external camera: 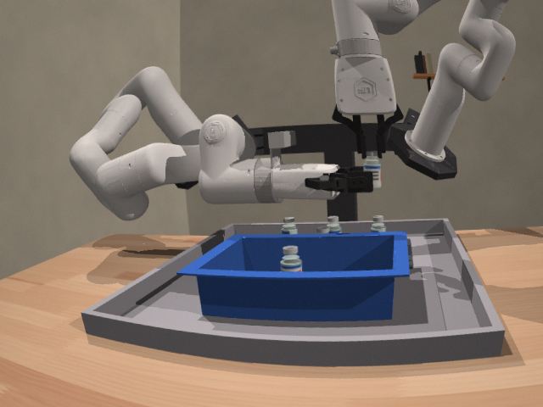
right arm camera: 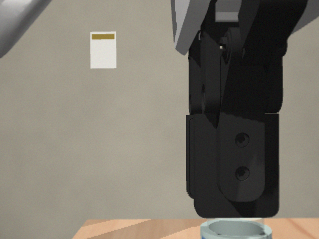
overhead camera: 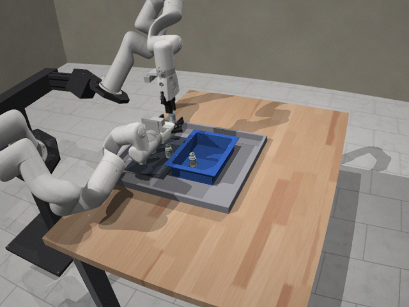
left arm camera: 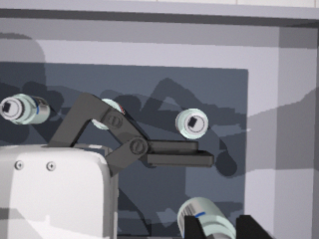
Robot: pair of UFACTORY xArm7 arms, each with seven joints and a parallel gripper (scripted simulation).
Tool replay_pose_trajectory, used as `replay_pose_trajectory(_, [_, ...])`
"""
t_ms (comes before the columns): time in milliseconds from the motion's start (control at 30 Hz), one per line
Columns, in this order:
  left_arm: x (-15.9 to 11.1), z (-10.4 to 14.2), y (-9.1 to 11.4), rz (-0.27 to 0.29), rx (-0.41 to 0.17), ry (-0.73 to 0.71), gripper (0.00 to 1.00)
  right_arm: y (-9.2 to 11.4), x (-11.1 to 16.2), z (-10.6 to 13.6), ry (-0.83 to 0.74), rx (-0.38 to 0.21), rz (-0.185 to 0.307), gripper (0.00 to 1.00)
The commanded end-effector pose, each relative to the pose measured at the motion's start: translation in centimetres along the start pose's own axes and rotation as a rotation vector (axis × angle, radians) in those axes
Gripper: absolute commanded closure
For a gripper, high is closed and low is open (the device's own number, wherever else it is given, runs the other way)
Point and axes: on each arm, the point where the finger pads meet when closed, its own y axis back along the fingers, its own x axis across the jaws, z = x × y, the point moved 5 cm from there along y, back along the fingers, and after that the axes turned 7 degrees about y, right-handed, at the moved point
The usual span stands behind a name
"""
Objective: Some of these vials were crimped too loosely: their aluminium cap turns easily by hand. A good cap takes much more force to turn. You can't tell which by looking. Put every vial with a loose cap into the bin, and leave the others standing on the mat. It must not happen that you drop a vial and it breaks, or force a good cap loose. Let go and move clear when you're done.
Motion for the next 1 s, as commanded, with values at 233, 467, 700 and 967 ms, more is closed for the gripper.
replay_pose_trajectory(233, [-0.14,0.08,0.19,-0.004,-0.003,0.0,0.77,-0.58,0.06,-0.36,0.002,0.006,-0.001,0.0])
replay_pose_trajectory(467, [-0.11,0.05,0.16,-0.004,-0.003,0.0,0.77,-0.46,0.03,-0.34,0.002,0.006,-0.001,1.0])
replay_pose_trajectory(700, [-0.07,0.02,0.14,-0.004,-0.003,0.0,0.77,-0.52,0.01,-0.31,0.002,0.006,-0.001,1.0])
replay_pose_trajectory(967, [-0.07,0.05,0.14,-0.004,-0.003,0.0,0.77,-0.53,0.0,-0.32,0.003,0.006,-0.001,1.0])
